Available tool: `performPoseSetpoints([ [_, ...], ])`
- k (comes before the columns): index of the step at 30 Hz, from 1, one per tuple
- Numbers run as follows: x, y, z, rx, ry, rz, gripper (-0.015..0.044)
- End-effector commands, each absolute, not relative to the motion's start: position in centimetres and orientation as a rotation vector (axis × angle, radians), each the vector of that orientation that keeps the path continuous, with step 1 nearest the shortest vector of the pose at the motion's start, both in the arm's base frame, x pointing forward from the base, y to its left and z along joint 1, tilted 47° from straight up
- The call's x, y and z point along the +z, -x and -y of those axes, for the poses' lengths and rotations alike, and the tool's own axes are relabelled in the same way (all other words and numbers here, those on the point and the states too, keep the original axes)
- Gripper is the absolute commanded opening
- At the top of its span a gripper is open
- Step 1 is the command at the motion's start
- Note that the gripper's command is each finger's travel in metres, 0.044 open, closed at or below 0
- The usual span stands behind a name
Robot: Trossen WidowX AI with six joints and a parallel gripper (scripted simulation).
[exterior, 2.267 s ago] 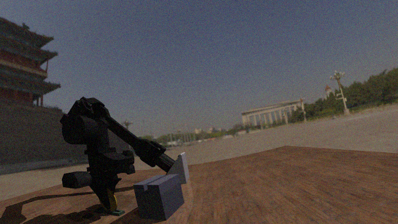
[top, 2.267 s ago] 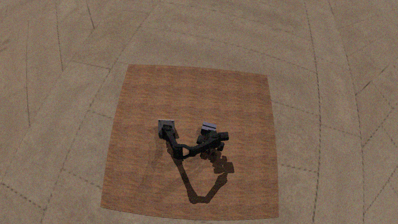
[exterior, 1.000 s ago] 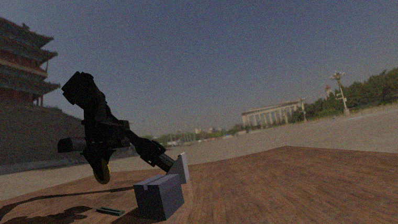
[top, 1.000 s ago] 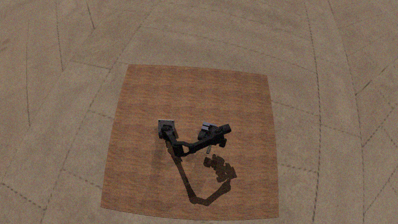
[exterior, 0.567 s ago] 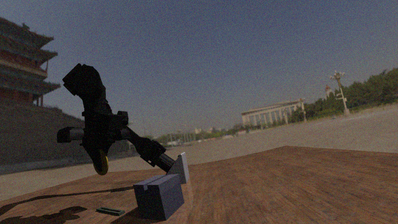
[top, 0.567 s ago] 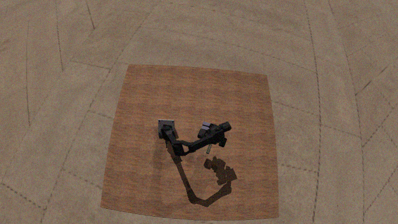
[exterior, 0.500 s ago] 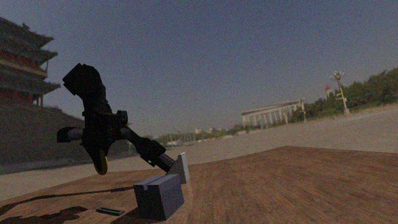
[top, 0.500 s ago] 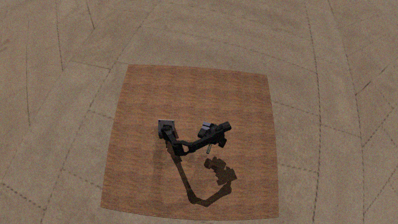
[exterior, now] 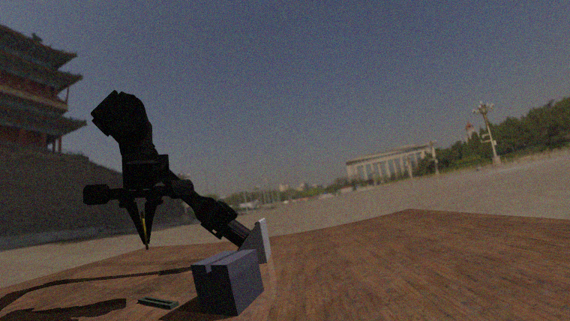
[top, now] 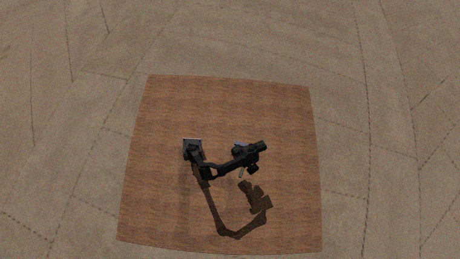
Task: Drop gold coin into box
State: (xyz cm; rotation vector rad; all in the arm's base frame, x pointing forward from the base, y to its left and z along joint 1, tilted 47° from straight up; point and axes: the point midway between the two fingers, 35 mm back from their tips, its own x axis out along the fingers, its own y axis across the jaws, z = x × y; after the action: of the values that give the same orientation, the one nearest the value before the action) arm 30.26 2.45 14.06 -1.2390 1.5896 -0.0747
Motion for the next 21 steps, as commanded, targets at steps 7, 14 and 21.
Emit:
performPoseSetpoints([
  [7, 14.01, -29.94, -2.51, -0.344, 0.952, -1.5, 0.0],
  [14, 14.0, -29.79, -2.5, -0.512, 0.76, -1.422, 0.0],
  [21, 14.0, -29.65, -2.49, -0.67, 0.567, -1.332, 0.0],
])
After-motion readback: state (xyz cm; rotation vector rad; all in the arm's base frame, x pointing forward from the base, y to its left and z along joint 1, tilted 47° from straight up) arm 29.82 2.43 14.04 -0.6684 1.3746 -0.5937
